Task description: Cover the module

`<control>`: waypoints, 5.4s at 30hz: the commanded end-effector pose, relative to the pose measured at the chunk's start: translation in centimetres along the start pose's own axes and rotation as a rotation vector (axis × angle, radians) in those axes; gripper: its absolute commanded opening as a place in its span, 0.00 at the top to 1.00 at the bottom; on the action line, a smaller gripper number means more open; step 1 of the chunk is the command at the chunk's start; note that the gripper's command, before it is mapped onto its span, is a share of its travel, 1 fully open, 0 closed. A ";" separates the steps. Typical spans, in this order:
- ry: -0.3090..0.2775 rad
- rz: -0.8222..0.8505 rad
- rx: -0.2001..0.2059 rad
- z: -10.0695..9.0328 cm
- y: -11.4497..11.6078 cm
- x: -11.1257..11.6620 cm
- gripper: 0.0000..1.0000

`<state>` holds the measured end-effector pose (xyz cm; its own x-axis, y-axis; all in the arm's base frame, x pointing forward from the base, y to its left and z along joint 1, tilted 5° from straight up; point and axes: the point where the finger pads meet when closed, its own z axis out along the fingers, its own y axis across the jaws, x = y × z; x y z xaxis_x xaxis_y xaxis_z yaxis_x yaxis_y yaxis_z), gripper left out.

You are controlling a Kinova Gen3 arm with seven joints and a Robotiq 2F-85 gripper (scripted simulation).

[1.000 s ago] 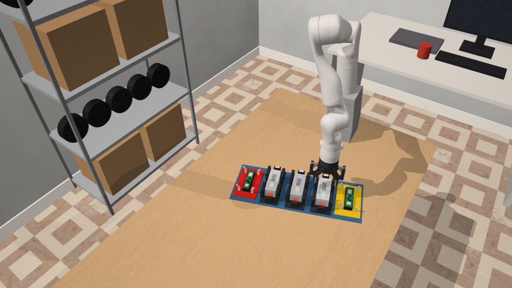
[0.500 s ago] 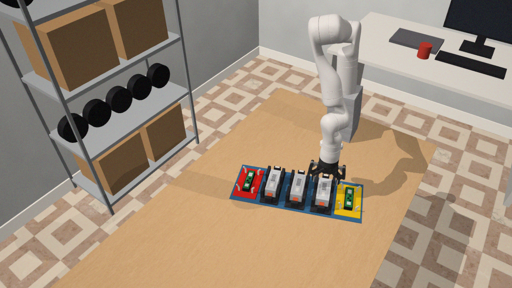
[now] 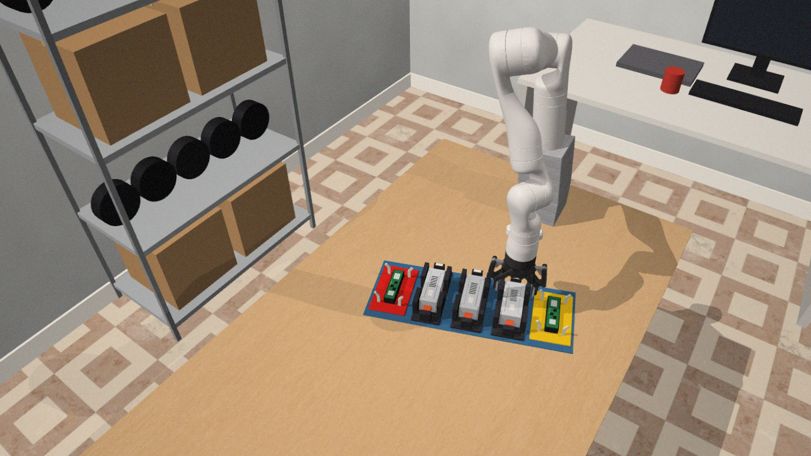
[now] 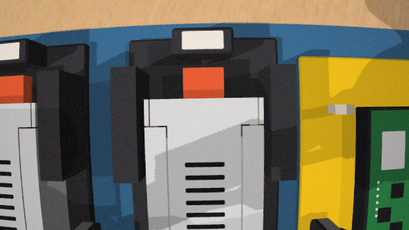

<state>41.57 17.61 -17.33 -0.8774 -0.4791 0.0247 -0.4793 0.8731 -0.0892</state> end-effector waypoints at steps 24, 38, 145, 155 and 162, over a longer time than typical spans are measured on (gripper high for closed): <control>-0.002 0.000 0.000 1.1 0.0 -0.1 0.00; -0.002 0.000 0.000 1.9 0.0 -0.1 0.00; -0.002 0.000 0.000 4.9 0.0 -0.1 1.00; -0.002 0.000 0.000 4.9 0.0 -0.1 1.00; -0.002 0.000 0.000 3.7 0.0 -0.1 1.00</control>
<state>41.64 17.22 -21.60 -0.8773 -0.4792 0.0249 -0.4794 0.8730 -0.0894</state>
